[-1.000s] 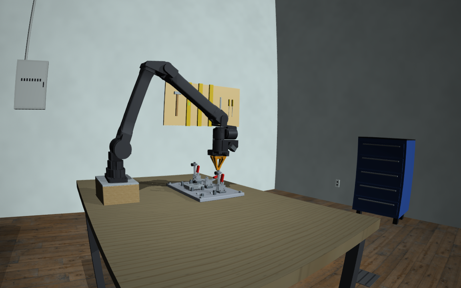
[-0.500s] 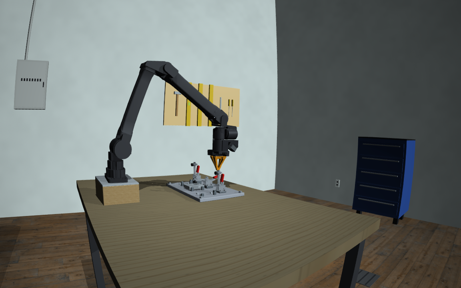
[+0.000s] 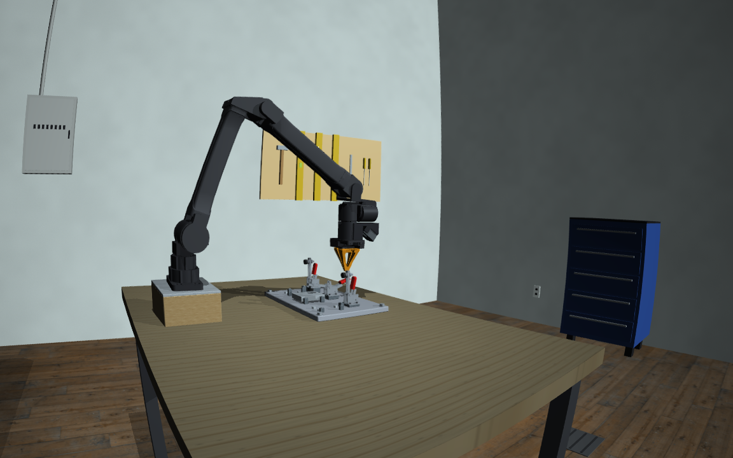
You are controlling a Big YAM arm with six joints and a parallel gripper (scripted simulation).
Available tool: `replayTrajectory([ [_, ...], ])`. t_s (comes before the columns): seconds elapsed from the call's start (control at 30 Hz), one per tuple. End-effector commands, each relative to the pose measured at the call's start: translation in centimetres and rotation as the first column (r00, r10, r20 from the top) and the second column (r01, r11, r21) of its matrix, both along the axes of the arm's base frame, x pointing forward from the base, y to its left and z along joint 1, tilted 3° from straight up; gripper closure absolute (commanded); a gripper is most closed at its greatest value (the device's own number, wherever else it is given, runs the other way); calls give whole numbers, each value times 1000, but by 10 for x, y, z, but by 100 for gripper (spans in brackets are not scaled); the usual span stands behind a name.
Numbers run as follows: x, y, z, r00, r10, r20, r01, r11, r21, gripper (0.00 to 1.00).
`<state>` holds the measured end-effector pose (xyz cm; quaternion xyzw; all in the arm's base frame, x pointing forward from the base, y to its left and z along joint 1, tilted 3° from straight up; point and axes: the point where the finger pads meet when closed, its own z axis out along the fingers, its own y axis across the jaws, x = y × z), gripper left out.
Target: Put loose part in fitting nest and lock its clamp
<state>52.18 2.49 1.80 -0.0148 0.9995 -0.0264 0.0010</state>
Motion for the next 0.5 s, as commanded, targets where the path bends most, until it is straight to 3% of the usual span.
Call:
replayTrajectory([
  [0.0, 10, 7, 14, 999, 3, 41, -3, 1000, 0, 100],
  [0.47, 7, 8, 13, 999, 0, 38, 0, 1000, 0, 100],
])
